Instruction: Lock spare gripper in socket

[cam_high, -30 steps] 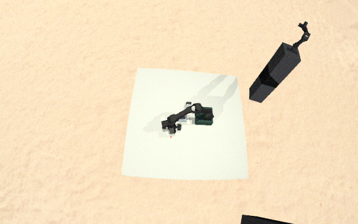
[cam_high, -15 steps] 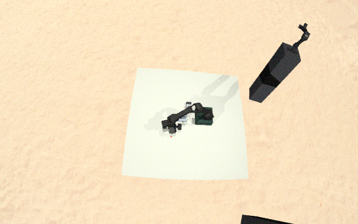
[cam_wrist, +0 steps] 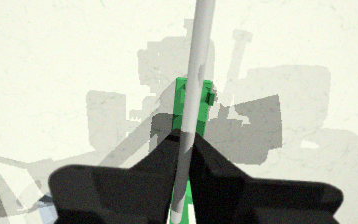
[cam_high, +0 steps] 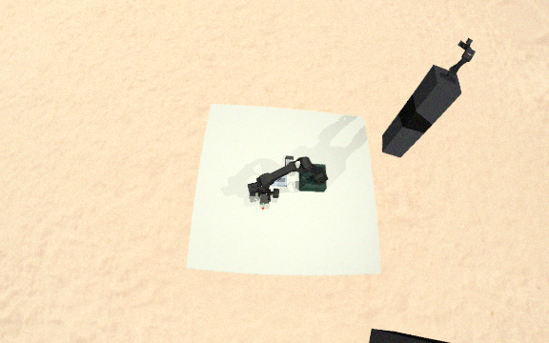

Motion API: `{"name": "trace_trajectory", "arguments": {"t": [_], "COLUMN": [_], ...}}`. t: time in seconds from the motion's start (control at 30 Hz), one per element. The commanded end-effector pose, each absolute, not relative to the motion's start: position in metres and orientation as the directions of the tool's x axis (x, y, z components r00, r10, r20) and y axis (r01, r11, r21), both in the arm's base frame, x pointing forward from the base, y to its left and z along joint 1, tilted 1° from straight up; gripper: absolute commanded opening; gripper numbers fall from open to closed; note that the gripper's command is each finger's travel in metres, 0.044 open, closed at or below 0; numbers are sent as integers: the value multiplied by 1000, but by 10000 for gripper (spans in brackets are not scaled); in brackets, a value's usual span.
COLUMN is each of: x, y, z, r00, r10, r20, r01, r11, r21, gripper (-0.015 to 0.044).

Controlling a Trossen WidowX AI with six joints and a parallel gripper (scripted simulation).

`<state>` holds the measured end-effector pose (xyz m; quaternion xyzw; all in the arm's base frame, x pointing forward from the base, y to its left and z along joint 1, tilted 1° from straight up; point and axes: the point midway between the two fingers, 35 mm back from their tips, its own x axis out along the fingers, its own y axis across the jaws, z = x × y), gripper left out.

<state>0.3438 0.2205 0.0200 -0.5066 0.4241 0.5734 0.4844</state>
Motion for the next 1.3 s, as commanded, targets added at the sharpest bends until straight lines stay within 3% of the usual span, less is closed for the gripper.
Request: {"name": "trace_trajectory", "arguments": {"t": [0.0, 0.73, 1.27], "x": [343, 358, 359], "y": [220, 166, 164], "z": [19, 31, 12], "r00": [-19, -16, -14], "r10": [125, 120, 121], "r20": [-992, -993, -993], "r01": [-985, -985, -985], "r11": [-171, -171, -172], "r21": [-2, -5, -7], "gripper": [0, 0, 0]}}
